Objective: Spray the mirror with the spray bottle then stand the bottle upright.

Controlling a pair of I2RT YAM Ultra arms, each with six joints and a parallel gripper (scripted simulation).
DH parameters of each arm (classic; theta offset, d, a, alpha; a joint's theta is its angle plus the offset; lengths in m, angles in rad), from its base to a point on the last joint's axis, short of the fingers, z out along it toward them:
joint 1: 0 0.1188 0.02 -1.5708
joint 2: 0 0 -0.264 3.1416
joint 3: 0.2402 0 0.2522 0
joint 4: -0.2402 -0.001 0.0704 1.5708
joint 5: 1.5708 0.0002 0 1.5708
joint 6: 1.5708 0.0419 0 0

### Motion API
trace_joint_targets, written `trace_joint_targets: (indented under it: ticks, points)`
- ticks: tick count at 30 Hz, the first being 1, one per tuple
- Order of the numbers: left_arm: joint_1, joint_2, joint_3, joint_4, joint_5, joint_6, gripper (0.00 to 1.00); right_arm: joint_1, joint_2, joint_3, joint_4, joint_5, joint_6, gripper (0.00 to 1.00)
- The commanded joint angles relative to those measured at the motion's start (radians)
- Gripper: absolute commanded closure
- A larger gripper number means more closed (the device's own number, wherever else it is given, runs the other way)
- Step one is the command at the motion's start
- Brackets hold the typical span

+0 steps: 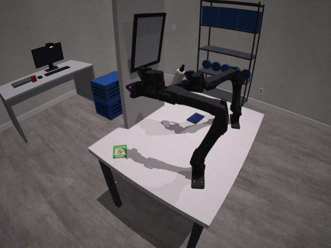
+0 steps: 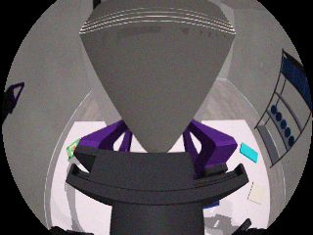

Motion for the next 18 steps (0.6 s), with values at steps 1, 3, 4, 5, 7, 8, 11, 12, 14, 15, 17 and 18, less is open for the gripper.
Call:
trace_joint_targets:
  ticks: [1,3,4,5,7,8,11,12,14,15,17,18]
  points:
    - [-0.02,0.013,0.053,-0.035,0.05,0.032,1.0,0.01,-0.041,0.039,0.014,0.01,-0.008,1.0]
    - [-0.043,0.039,0.098,-0.062,0.069,0.045,1.0,0.01,-0.041,0.039,0.014,0.01,-0.008,1.0]
    - [-0.054,0.047,0.114,-0.072,0.082,0.053,1.0,0.01,-0.041,0.039,0.014,0.01,-0.008,1.0]
    - [-0.066,0.056,0.13,-0.082,0.095,0.06,1.0,0.01,-0.041,0.039,0.014,0.01,-0.008,1.0]
    - [-0.091,0.075,0.164,-0.103,0.123,0.077,1.0,0.01,-0.041,0.039,0.014,0.01,-0.008,1.0]
    - [-0.103,0.086,0.181,-0.113,0.136,0.085,1.0,0.01,-0.041,0.039,0.014,0.01,-0.008,1.0]
    - [-0.14,0.117,0.235,-0.148,0.174,0.109,1.0,0.01,-0.041,0.039,0.014,0.01,-0.008,1.0]
    - [-0.152,0.128,0.254,-0.161,0.187,0.118,1.0,0.01,-0.041,0.039,0.014,0.01,-0.008,1.0]
    - [-0.176,0.15,0.289,-0.184,0.212,0.133,1.0,0.01,-0.041,0.039,0.014,0.01,-0.008,1.0]
    - [-0.188,0.16,0.308,-0.197,0.225,0.142,1.0,0.01,-0.041,0.039,0.014,0.01,-0.008,1.0]
    - [-0.201,0.171,0.326,-0.208,0.238,0.15,1.0,0.01,-0.041,0.039,0.014,0.01,-0.008,1.0]
    - [-0.201,0.171,0.326,-0.208,0.238,0.15,1.0,0.01,-0.041,0.039,0.014,0.01,-0.008,1.0]
